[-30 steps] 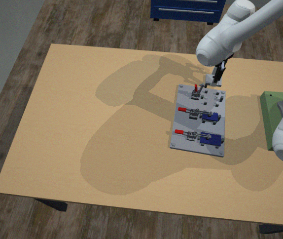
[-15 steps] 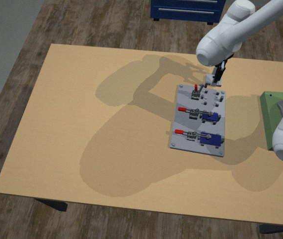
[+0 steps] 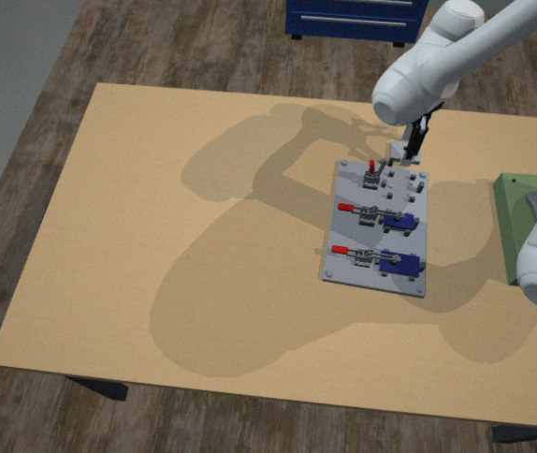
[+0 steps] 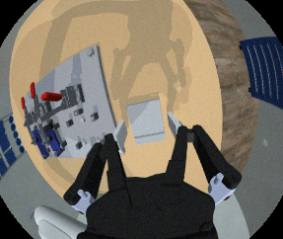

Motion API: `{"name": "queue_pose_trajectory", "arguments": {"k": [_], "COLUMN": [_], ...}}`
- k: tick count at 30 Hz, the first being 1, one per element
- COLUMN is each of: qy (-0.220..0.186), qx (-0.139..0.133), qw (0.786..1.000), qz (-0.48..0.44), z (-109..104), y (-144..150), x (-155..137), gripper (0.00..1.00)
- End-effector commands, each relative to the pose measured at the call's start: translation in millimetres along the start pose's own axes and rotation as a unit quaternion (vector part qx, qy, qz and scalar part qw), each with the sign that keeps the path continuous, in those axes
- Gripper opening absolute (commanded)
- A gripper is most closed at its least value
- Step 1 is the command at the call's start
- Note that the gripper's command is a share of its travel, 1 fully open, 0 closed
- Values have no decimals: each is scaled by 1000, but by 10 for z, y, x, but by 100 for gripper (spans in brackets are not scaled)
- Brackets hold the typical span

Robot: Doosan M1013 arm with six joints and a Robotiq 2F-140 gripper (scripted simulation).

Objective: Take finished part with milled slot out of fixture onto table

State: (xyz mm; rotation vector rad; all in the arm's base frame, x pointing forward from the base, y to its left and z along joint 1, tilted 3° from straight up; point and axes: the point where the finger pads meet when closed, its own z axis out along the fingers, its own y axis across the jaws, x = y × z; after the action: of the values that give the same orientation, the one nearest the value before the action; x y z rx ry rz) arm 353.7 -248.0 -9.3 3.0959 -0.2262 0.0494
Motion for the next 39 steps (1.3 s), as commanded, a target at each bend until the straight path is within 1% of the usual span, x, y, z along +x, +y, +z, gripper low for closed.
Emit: {"name": "queue_pose_trajectory", "arguments": {"k": [1,27,34,39], "qy": [0,0,0,0], "qx": [-1,-1,-1,-1], "qw": [1000,1000,1000,1000], "qz": [3,3,3,3], "z": [16,10,-36,-144], "y": [10,10,10,11], "x": [-6,-4,-4,-4], "gripper": [54,54,54,54]}}
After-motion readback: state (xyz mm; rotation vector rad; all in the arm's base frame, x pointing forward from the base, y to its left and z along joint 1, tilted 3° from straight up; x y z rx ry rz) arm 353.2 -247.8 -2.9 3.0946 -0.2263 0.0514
